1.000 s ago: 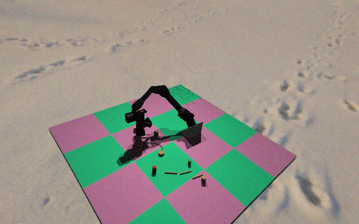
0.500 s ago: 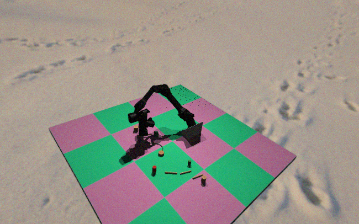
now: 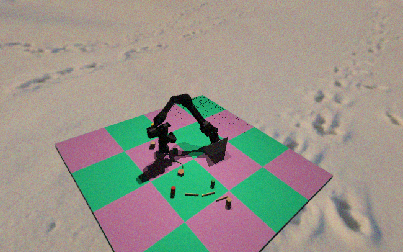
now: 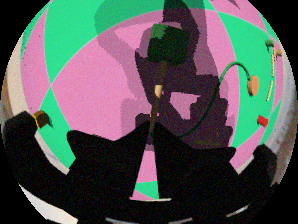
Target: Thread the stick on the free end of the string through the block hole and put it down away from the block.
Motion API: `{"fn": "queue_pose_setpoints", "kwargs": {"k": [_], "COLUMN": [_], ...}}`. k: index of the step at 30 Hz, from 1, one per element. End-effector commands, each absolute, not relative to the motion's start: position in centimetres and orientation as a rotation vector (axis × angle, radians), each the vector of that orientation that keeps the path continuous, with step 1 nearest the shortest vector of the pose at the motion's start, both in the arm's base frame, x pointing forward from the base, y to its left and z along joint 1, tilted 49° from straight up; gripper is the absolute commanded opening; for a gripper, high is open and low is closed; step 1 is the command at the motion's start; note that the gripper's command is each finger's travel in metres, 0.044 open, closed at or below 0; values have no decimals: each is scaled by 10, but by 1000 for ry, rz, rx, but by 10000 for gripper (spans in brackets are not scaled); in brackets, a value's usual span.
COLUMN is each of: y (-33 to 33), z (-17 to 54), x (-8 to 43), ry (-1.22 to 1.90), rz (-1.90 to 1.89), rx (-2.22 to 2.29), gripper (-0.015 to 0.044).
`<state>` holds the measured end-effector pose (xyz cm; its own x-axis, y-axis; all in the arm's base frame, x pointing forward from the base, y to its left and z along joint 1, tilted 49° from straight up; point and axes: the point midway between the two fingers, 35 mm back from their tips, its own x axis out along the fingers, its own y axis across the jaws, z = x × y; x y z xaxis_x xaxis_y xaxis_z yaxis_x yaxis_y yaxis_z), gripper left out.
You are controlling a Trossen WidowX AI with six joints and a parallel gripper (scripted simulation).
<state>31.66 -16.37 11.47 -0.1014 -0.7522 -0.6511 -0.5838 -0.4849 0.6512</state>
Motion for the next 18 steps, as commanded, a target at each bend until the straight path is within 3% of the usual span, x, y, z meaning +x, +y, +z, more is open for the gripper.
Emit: {"fn": "queue_pose_setpoints", "kwargs": {"k": [1,18], "y": [-162,-150], "z": [114,105], "x": [313,294], "ry": [-1510,-1508], "rz": [-1631,-1631], "rx": [1996,1995], "gripper": [0,0]}}
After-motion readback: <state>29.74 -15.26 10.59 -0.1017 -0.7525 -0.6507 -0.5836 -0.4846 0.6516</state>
